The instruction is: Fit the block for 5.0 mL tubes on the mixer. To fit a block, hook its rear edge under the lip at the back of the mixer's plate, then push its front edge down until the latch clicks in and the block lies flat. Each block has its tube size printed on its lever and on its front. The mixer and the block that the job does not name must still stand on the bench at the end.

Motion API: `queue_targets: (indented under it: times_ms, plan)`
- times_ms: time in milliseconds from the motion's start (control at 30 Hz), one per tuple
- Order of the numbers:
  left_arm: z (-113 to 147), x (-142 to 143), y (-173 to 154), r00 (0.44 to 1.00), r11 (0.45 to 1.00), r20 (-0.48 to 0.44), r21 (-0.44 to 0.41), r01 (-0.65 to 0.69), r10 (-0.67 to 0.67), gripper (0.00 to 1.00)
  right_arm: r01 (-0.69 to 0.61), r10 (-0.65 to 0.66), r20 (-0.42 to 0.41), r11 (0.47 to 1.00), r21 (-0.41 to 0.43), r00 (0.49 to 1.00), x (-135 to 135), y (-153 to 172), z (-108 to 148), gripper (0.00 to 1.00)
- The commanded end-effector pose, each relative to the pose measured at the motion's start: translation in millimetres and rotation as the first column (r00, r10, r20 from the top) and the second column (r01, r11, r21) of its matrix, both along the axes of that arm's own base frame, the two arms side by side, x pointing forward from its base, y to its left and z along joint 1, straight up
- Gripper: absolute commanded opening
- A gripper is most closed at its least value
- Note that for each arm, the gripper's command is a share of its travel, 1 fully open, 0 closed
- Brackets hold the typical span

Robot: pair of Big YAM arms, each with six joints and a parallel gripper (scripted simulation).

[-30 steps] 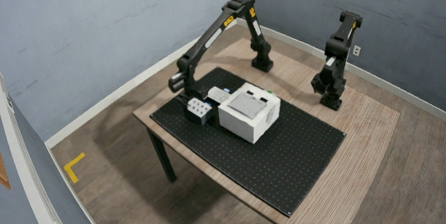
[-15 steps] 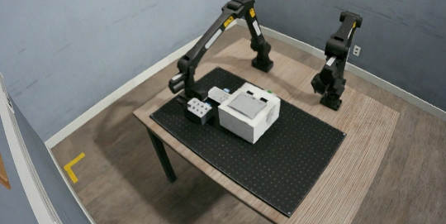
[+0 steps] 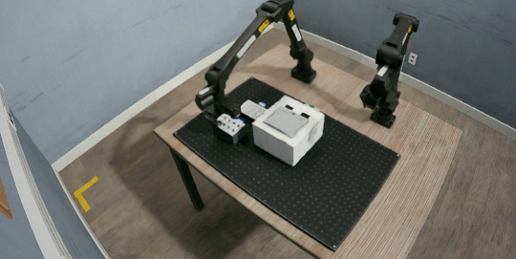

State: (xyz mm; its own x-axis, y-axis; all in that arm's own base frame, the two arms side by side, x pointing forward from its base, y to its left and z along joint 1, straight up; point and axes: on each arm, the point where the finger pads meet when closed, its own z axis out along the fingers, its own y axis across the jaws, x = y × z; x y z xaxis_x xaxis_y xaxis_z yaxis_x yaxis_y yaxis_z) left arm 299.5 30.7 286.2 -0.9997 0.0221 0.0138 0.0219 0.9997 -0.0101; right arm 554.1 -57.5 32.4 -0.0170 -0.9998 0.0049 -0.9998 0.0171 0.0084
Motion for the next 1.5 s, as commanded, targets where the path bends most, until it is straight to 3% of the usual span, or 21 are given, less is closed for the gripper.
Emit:
queue_targets:
  times_ms: [0,100,133,633,1467]
  plan:
    - [-9,-5,0,0.999,1.0,-0.042,-0.006,-0.017,0.016,1.0,0.003,-0.003,-0.006,1.0,-0.003,1.0,3,-3,-14,1.0]
    - [-5,-3,0,0.999,1.0,-0.032,-0.005,-0.017,0.017,1.0,0.003,-0.003,-0.016,1.0,-0.002,1.0,-3,-3,-10,1.0]
    - [-3,-2,1,0.999,1.0,-0.028,-0.005,-0.017,0.017,1.0,0.003,-0.003,-0.016,1.0,-0.002,1.0,-3,-3,-10,0.0]
    - [16,9,2,1.0,1.0,0.023,0.0,-0.017,0.017,1.0,0.003,-0.003,-0.016,1.0,-0.002,1.0,-3,-3,-10,0.0]
    - [25,12,3,0.999,1.0,0.044,0.003,-0.018,0.018,1.0,0.003,-0.003,-0.016,1.0,-0.002,1.0,-3,-3,-10,0.0]
